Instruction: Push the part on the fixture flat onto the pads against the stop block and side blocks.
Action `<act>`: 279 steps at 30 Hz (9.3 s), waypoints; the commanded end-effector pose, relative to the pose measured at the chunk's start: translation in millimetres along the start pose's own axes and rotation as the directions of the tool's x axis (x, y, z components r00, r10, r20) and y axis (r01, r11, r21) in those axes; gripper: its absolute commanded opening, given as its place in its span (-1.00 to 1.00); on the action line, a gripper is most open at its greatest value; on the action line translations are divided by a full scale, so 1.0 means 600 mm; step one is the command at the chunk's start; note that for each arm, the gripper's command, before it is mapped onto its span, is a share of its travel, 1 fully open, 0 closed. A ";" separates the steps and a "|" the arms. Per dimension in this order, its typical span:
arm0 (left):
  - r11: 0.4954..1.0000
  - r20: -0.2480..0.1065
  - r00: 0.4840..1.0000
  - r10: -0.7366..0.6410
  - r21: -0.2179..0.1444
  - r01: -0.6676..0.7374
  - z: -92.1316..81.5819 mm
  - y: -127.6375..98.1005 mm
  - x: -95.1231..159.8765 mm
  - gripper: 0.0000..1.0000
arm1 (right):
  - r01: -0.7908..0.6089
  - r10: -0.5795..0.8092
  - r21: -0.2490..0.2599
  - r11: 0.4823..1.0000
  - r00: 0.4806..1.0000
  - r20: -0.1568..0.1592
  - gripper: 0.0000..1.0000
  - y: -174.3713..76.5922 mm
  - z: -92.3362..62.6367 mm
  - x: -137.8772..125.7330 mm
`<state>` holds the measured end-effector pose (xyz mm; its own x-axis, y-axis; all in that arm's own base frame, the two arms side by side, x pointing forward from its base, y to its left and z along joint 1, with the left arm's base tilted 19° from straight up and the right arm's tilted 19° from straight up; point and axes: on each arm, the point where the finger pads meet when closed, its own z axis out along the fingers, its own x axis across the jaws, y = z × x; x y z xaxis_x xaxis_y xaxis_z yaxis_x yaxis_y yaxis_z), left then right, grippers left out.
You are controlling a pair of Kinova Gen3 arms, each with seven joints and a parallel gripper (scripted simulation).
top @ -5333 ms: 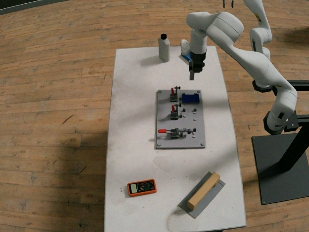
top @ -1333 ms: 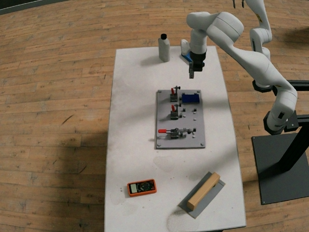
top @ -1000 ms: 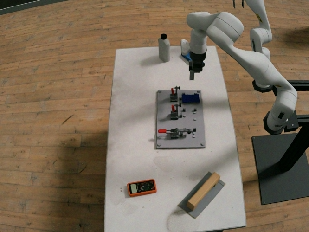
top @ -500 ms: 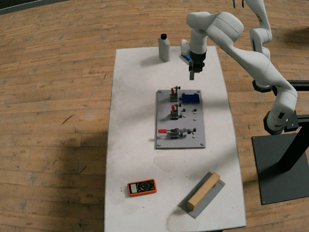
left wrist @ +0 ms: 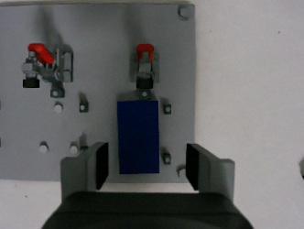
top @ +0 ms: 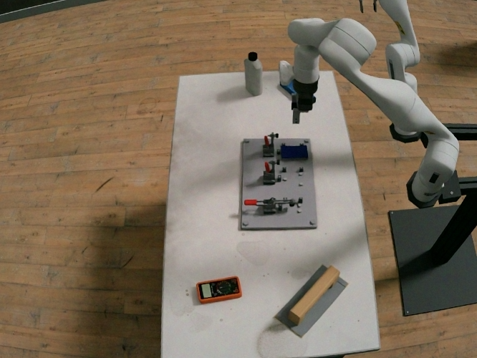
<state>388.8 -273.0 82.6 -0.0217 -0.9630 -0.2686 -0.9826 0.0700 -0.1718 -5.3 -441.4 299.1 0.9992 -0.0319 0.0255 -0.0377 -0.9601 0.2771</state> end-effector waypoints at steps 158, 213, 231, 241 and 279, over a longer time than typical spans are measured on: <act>1.000 -0.019 1.000 -0.005 -0.002 0.005 0.224 0.003 0.011 -1.00 | 0.000 0.000 -0.002 1.000 1.000 0.000 1.00 0.001 -0.001 0.000; 1.000 -0.004 1.000 -0.004 -0.003 0.004 0.227 0.144 -0.010 -1.00 | 0.000 0.000 -0.002 1.000 1.000 0.000 1.00 0.001 -0.001 0.000; 1.000 -0.012 1.000 -0.006 -0.005 0.006 0.264 0.144 -0.005 -1.00 | 0.000 0.000 -0.002 1.000 1.000 0.000 1.00 0.001 -0.001 0.000; 1.000 -0.008 1.000 -0.008 0.000 0.008 0.284 0.140 -0.007 -1.00 | 0.000 0.000 -0.002 1.000 1.000 0.000 1.00 0.001 -0.001 0.000; 1.000 -0.005 1.000 -0.004 0.009 0.004 0.288 0.135 -0.009 -1.00 | 0.000 0.000 -0.002 1.000 1.000 0.000 1.00 0.001 -0.001 0.000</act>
<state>338.5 -213.8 -92.0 -0.0156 -0.9625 -0.2707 -0.9822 0.0655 -0.1762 -5.3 -441.4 299.1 0.9992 -0.0319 0.0255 -0.0377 -0.9601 0.2771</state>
